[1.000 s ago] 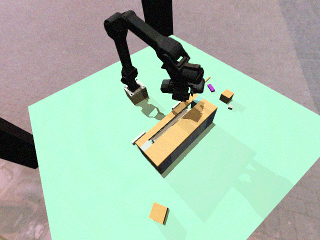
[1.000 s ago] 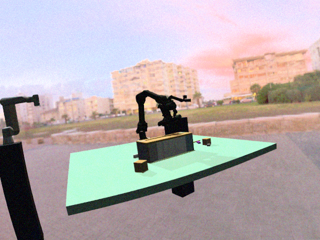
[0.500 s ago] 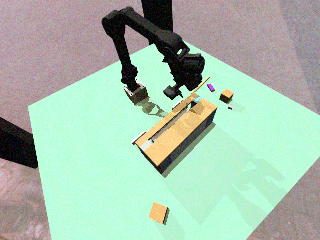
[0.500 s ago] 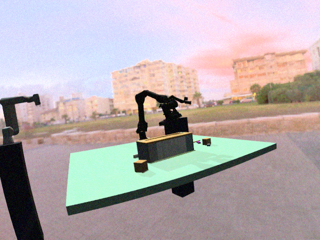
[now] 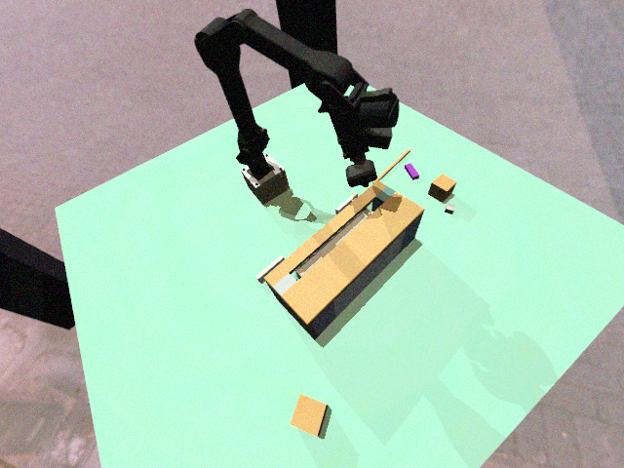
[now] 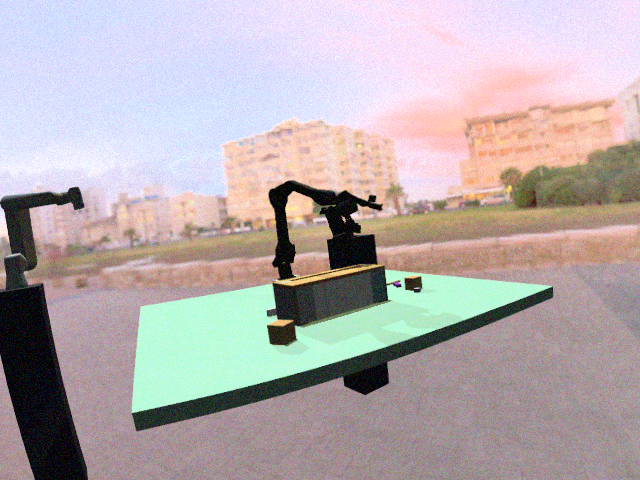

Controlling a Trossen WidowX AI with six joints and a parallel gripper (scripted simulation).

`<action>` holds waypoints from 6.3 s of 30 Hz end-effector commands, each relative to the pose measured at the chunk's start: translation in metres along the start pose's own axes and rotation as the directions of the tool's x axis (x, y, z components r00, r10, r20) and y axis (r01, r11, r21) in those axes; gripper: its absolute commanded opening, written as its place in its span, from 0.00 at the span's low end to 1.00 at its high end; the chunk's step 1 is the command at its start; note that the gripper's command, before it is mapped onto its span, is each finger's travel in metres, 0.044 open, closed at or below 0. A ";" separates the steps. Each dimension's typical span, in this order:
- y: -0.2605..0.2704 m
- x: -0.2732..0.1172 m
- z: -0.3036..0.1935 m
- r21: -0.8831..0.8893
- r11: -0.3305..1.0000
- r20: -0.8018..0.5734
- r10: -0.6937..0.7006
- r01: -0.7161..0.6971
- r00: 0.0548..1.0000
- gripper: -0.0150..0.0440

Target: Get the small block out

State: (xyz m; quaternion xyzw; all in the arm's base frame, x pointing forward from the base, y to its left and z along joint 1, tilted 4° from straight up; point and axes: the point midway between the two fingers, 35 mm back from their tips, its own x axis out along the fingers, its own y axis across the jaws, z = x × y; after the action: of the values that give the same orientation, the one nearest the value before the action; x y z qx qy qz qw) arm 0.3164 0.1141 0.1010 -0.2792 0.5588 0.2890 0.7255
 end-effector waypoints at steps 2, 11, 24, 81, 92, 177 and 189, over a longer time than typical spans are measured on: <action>0.014 0.000 -0.003 -0.839 0.541 -0.011 -0.120 0.056 0.993 0.74; 0.019 -0.002 -0.001 -1.000 0.005 0.001 -0.183 0.002 0.983 0.74; 0.026 -0.006 0.000 -0.743 -0.652 0.021 -0.253 -0.154 0.967 0.74; 0.035 0.127 -0.033 -0.741 -0.653 0.020 -0.253 -0.155 0.967 0.74; 0.036 0.144 -0.038 -0.741 -0.653 0.020 -0.253 -0.156 0.967 0.74; 0.040 -0.029 -0.054 -0.440 -0.896 0.188 -0.162 -0.065 0.969 0.25; 0.040 -0.029 -0.054 -0.440 -0.896 0.188 -0.162 -0.065 0.969 0.25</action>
State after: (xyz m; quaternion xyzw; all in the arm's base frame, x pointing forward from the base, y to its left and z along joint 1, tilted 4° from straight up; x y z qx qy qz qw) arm 0.2467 0.0987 0.1143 -0.8432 -0.1416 0.5070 -0.1095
